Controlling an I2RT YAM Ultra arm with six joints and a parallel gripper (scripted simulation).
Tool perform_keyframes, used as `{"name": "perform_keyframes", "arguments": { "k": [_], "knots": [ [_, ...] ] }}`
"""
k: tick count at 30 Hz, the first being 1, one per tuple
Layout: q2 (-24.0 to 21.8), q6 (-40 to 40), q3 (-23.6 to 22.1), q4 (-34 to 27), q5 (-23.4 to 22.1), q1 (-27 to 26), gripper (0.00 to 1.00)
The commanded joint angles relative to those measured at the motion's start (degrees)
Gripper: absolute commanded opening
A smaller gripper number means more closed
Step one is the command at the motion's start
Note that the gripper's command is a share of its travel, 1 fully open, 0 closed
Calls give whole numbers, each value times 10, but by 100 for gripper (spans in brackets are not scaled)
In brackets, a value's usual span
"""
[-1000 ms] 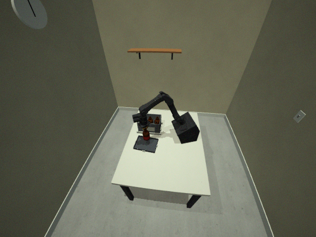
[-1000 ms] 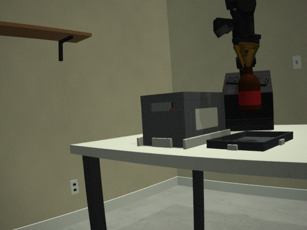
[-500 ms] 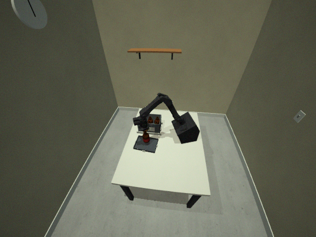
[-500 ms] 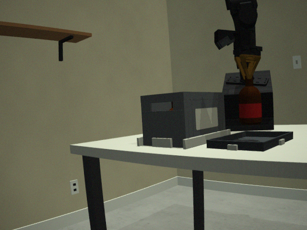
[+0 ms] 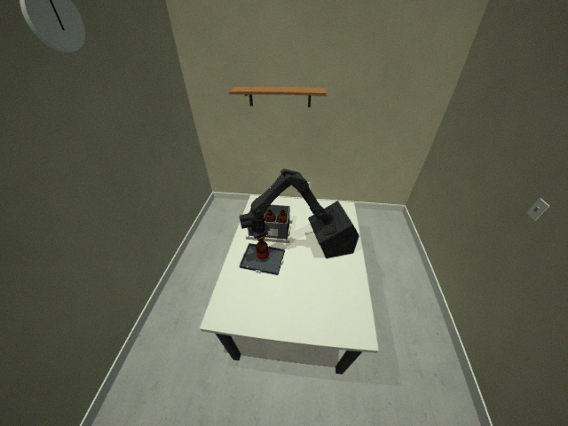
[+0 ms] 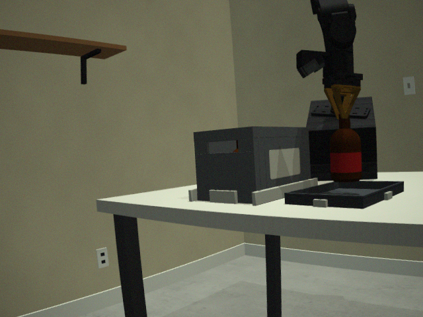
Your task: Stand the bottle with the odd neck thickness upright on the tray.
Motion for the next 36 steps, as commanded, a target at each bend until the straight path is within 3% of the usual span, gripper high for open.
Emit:
{"name": "perform_keyframes", "arguments": {
  "k": [1, 36],
  "knots": [
    [-4, -4, -3, 19, 6, -4, 0],
    [-8, -4, 2, 21, 6, -4, 0]
  ]
}}
